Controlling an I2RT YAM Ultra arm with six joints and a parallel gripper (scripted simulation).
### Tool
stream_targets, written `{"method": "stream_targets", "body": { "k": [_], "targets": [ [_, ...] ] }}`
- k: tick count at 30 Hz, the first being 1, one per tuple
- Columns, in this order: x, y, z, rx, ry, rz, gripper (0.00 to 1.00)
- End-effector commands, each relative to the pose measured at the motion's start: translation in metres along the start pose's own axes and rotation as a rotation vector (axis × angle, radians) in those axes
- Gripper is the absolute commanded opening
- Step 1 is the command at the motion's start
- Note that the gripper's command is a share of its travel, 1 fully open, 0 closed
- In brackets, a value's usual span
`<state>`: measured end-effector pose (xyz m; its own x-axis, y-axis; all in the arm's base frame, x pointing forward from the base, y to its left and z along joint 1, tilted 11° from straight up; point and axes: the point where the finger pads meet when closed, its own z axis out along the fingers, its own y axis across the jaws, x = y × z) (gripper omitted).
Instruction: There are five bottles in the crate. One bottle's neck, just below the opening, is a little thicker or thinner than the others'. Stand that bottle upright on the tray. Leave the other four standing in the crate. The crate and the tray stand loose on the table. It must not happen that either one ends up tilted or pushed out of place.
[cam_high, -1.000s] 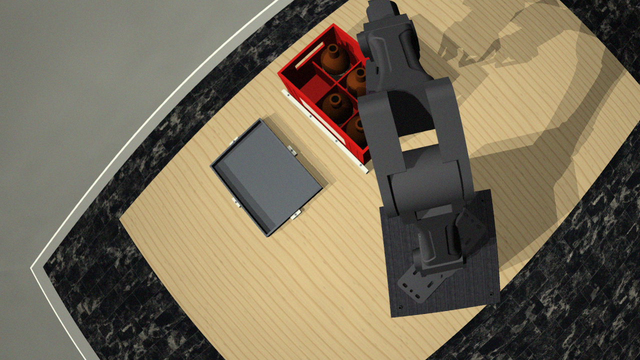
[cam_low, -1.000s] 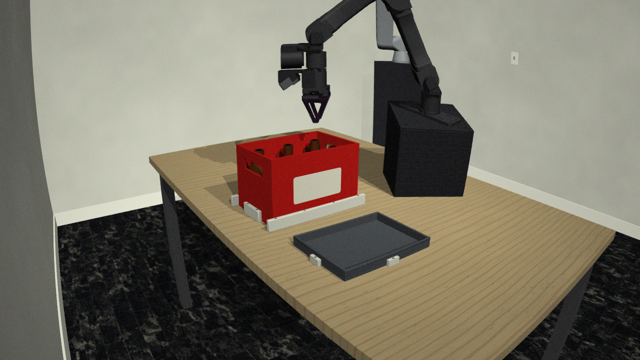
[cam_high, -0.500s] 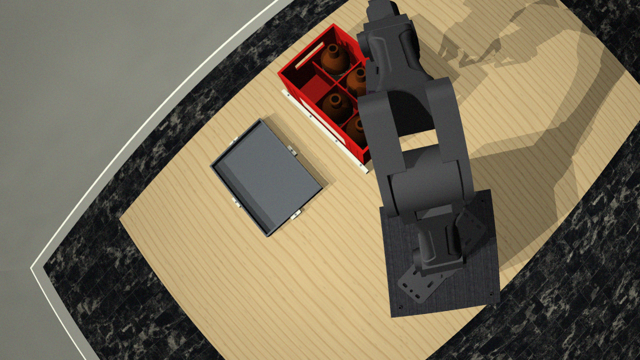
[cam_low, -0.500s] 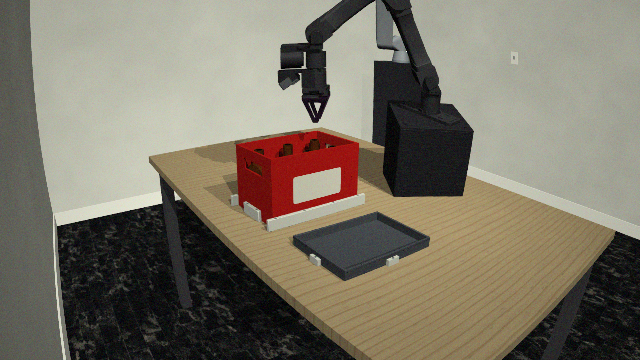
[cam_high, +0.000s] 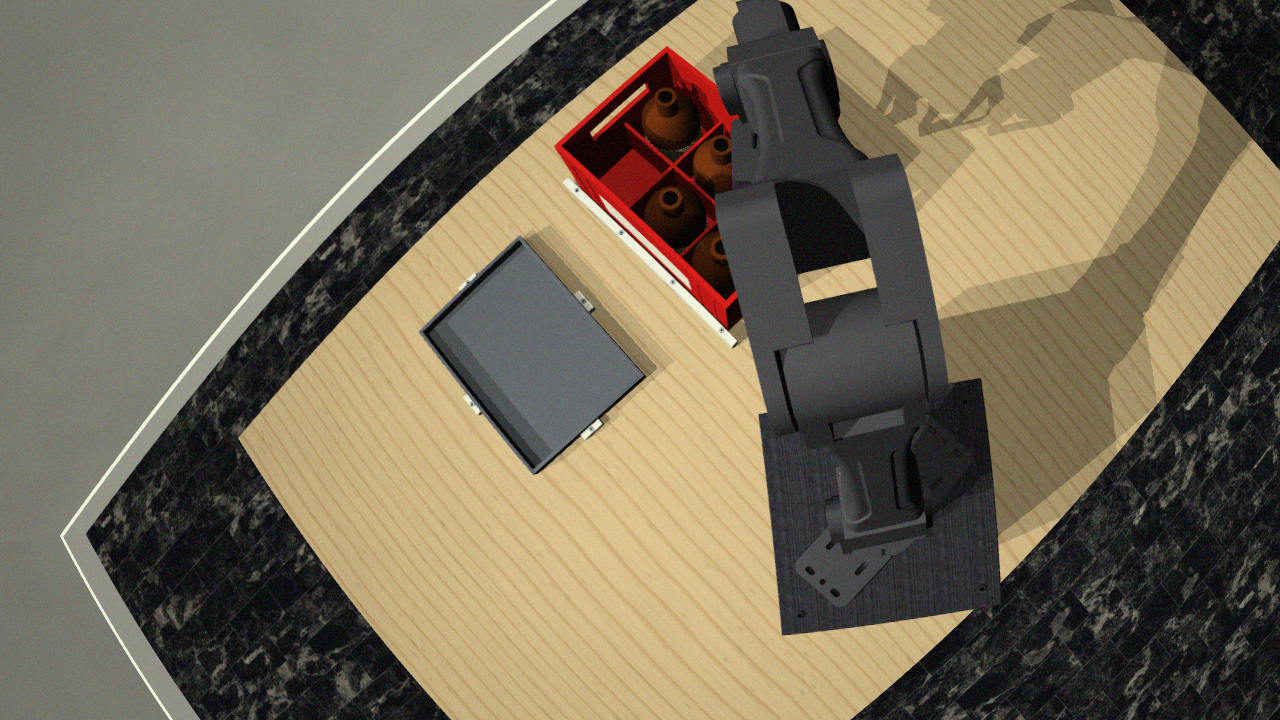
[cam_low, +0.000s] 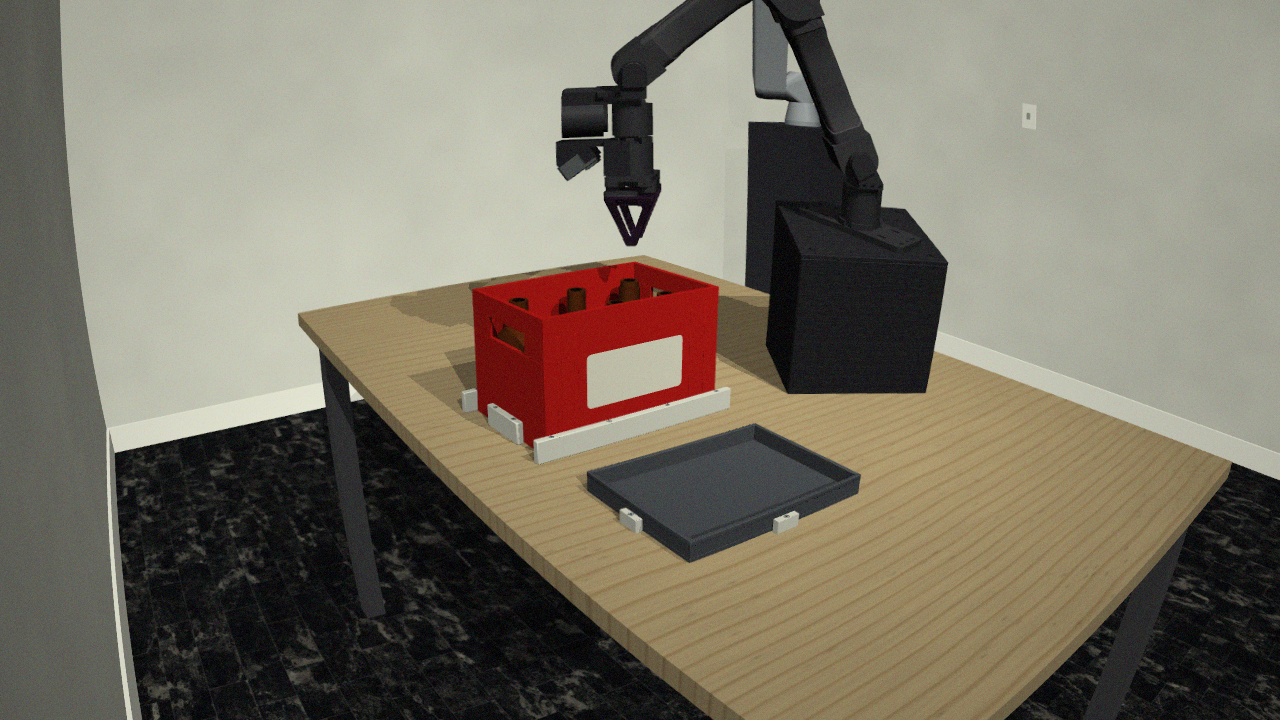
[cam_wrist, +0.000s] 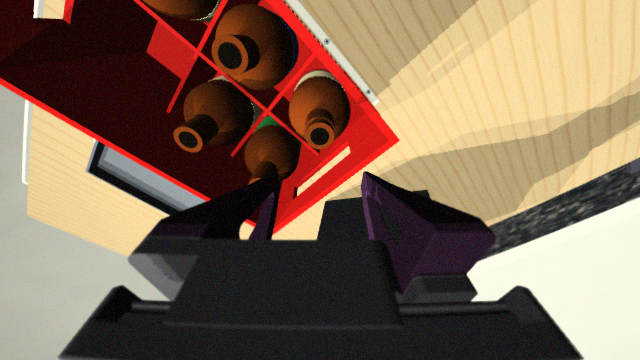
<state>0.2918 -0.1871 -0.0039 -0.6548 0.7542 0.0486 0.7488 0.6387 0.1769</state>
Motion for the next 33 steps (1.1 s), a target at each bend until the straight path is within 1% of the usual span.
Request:
{"method": "stream_targets", "body": {
  "k": [1, 8, 12, 14, 15, 16, 19, 21, 22, 24, 26, 29, 31, 32, 33],
  "targets": [
    [-0.022, 0.003, -0.021, -0.021, -0.087, -0.004, 0.61],
    [-0.022, 0.003, -0.018, -0.021, -0.086, -0.001, 0.61],
    [-0.017, 0.0, -0.004, -0.015, -0.052, 0.007, 0.61],
    [-0.008, -0.002, 0.006, -0.009, -0.023, 0.012, 0.61],
    [-0.004, -0.002, 0.007, -0.008, -0.018, 0.012, 0.61],
    [-0.005, -0.001, 0.005, -0.01, -0.026, 0.008, 0.61],
    [-0.005, 0.001, 0.013, -0.008, -0.015, 0.004, 0.61],
    [-0.005, 0.001, 0.013, -0.008, -0.015, 0.004, 0.61],
    [-0.006, 0.003, 0.005, -0.013, -0.042, -0.004, 0.61],
    [-0.007, 0.005, 0.009, -0.013, -0.039, -0.006, 0.61],
    [-0.001, 0.001, 0.022, -0.006, -0.006, 0.0, 0.61],
    [-0.002, -0.001, 0.026, -0.006, -0.007, 0.007, 0.61],
    [-0.007, 0.003, 0.021, -0.011, -0.033, -0.002, 0.61],
    [-0.008, 0.004, 0.021, -0.012, -0.036, -0.005, 0.61],
    [-0.006, 0.003, 0.026, -0.01, -0.025, -0.003, 0.61]
  ]
}}
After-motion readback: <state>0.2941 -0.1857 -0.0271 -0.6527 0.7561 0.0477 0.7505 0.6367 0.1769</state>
